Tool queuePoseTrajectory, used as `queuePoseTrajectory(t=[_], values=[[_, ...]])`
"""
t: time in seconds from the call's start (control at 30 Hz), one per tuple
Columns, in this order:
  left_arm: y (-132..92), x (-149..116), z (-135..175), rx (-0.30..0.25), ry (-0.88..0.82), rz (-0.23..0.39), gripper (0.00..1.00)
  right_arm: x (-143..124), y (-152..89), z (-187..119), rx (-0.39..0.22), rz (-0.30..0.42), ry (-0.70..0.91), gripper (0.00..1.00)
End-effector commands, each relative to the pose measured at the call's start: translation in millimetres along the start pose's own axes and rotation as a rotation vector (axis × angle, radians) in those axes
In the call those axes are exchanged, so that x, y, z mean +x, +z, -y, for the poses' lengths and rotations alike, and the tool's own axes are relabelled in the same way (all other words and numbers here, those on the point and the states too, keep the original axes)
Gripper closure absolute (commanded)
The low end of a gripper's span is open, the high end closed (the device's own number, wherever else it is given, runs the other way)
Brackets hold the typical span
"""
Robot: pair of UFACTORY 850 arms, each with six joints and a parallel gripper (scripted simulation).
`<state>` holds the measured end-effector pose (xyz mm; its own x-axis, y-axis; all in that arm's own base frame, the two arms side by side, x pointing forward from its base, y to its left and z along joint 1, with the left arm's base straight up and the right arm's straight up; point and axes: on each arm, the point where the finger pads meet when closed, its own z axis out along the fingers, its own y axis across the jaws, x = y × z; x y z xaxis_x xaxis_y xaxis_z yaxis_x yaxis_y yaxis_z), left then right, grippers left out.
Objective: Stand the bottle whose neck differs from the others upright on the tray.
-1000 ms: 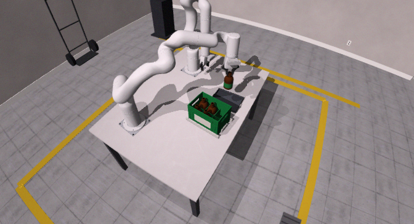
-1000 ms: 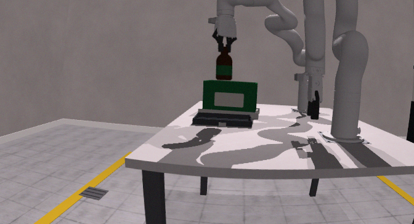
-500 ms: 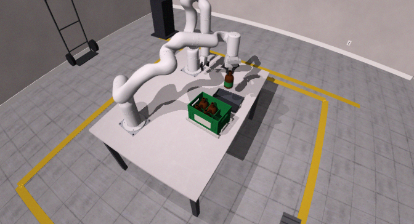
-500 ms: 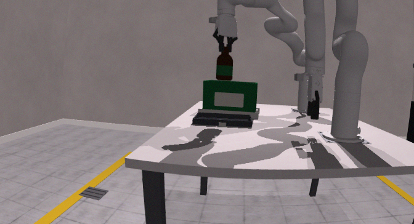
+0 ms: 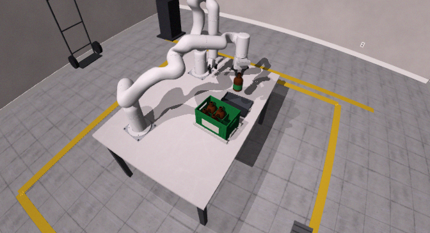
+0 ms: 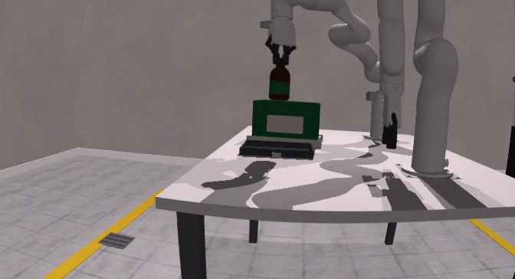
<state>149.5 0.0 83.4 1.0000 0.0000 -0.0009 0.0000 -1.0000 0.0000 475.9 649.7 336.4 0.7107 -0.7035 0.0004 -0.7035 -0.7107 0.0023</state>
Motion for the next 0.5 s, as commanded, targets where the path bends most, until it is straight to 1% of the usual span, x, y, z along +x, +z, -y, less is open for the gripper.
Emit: queuePoseTrajectory(t=[0.0, 0.47], values=[[-0.1, 0.5, 0.0, 0.0, 0.0, -0.001, 0.0, -1.6, -1.8, 1.1, 0.002, 0.0, 0.0, 1.0], [-0.1, 0.5, 0.0, 0.0, 0.0, -0.001, 0.0, -5.3, -1.8, 2.7, 0.002, 0.0, 0.0, 1.0]])
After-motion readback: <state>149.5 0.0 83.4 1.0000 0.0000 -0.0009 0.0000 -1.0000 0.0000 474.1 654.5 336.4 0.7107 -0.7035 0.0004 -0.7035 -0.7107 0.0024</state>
